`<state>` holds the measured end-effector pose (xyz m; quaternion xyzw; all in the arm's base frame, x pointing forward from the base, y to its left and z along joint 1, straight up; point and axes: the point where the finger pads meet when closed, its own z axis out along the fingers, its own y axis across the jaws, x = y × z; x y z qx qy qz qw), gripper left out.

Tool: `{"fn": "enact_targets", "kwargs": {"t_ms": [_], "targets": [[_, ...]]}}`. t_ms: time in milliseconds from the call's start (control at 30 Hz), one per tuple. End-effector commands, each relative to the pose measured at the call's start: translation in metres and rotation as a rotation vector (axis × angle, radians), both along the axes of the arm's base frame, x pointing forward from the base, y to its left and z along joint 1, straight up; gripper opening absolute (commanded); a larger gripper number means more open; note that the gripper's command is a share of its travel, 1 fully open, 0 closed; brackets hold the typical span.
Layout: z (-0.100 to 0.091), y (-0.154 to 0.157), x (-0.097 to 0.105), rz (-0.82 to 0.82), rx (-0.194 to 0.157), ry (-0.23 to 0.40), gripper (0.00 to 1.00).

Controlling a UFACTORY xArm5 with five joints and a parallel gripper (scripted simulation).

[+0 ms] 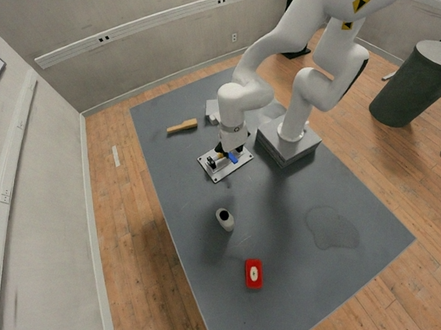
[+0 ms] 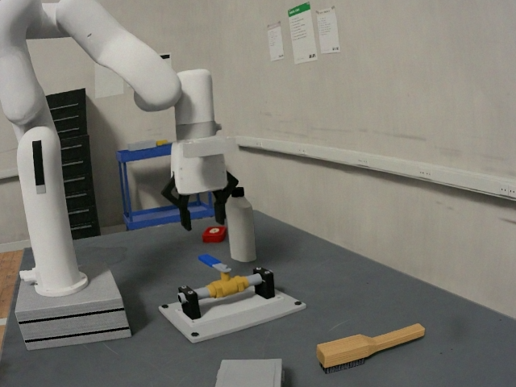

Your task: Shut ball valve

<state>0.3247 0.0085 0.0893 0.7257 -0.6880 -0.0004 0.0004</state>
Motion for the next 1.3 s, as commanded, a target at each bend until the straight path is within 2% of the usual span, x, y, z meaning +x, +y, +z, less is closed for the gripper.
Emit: {"fn": "enact_targets", "kwargs": {"t_ms": [0,133,167,1267], "targets": [[0.0054,0.0000,0.0009,0.000,0.000,-0.003,0.69],[0.0059,0.0000,0.0009,0.000,0.000,-0.003,0.69],[0.0059,0.0000,0.0009,0.000,0.000,-0.003,0.00],[0.0059,0.0000,0.0009,0.000,0.000,-0.003,0.00]]}}
